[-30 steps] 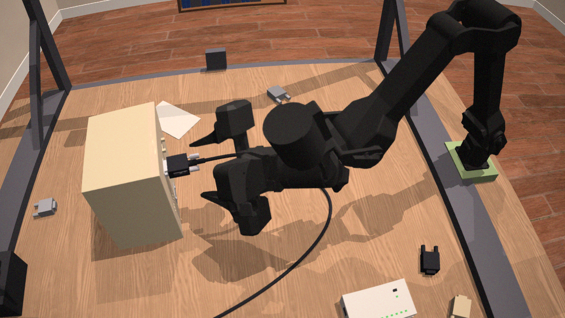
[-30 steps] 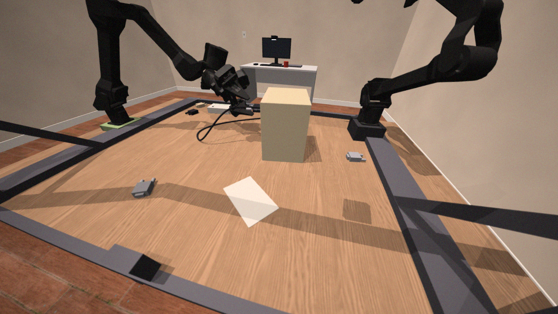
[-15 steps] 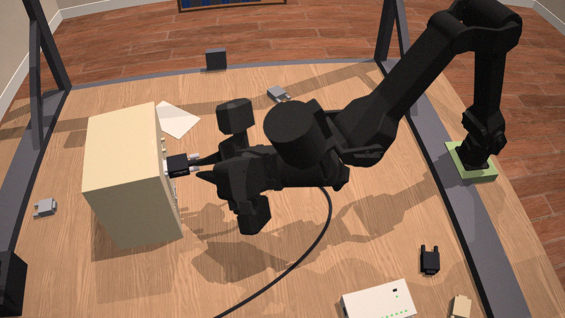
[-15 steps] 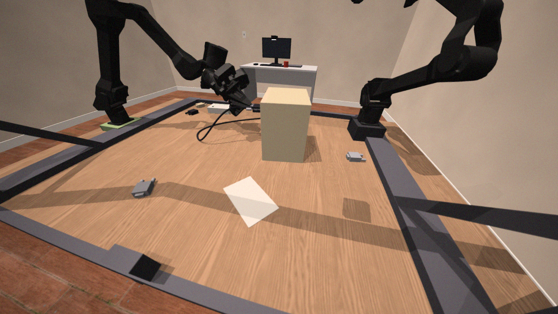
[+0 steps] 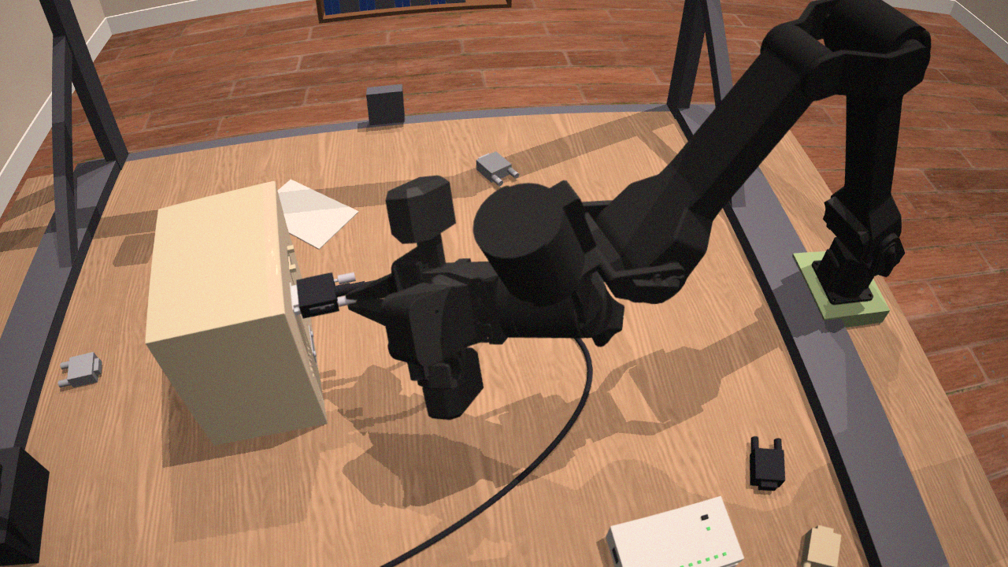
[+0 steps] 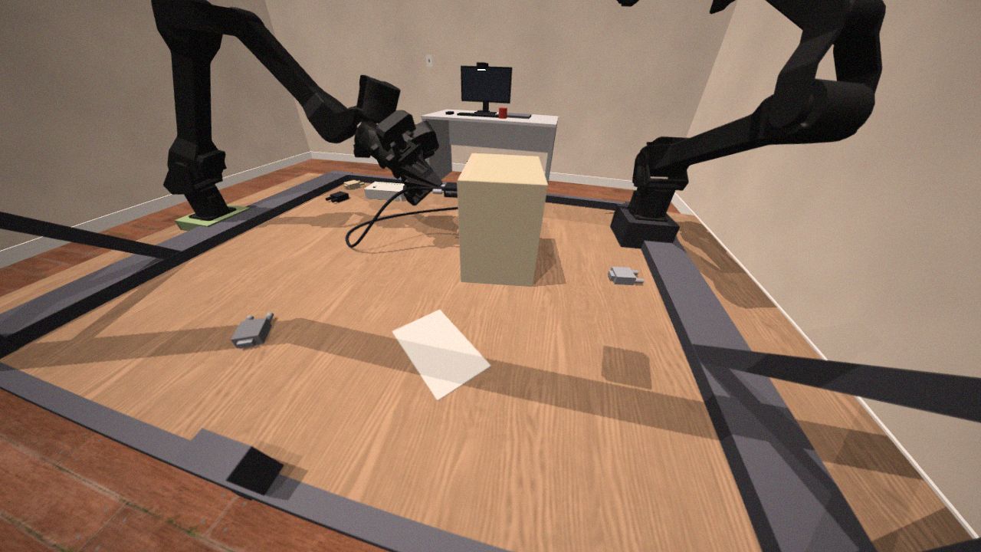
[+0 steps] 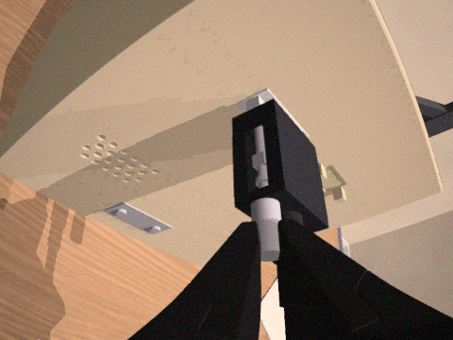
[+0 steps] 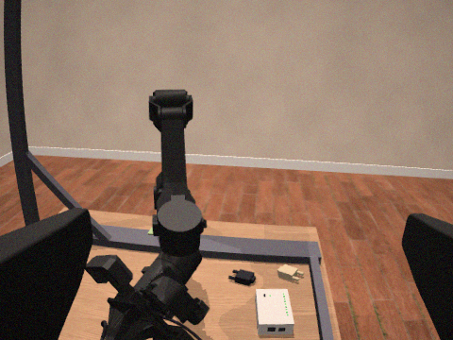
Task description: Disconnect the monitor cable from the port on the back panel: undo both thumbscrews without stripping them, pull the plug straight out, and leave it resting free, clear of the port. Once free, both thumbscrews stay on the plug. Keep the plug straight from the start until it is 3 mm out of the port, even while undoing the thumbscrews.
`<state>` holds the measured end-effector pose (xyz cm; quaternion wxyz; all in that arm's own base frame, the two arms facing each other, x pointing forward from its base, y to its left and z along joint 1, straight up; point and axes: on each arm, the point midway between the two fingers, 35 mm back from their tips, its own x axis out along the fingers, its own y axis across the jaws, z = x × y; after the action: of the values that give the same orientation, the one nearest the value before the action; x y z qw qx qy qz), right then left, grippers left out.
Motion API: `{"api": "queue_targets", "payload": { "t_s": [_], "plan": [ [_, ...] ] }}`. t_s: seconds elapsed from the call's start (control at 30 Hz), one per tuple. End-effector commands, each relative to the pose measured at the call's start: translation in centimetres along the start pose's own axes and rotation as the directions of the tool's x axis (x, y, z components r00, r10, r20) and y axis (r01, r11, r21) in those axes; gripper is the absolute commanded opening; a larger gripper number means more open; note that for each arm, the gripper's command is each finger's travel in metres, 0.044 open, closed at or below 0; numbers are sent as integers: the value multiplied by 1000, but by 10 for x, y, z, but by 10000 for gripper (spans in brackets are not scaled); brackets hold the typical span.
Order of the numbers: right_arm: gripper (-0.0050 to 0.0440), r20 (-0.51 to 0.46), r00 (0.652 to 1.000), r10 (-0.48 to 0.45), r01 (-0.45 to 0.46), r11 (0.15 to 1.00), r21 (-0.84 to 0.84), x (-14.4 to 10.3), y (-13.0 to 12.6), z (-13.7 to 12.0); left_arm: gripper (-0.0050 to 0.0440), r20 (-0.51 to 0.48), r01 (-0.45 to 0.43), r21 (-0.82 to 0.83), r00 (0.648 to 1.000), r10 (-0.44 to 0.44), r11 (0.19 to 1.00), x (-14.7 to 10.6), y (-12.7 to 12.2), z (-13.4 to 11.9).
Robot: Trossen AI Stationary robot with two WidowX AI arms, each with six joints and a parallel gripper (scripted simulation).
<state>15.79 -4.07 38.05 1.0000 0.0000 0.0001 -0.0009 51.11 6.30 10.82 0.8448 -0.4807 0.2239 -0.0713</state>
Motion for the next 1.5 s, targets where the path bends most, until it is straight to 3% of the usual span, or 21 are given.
{"api": "queue_targets", "payload": {
  "t_s": [0.0, 1.13, 1.47],
  "plan": [
    [440, 1, 1000, 2, -2, 1000, -5, 0, 1, 3, 0, 15, 37, -10, 999, -37, 999, -2, -9, 7],
    [440, 1, 1000, 2, -2, 1000, -5, 0, 1, 3, 0, 38, 213, -257, 977, -211, 942, -2, -2, 5],
    [440, 1, 1000, 2, -2, 1000, -5, 0, 1, 3, 0, 60, 281, -354, 959, -279, 892, -1, 0, 4]
  ]
}}
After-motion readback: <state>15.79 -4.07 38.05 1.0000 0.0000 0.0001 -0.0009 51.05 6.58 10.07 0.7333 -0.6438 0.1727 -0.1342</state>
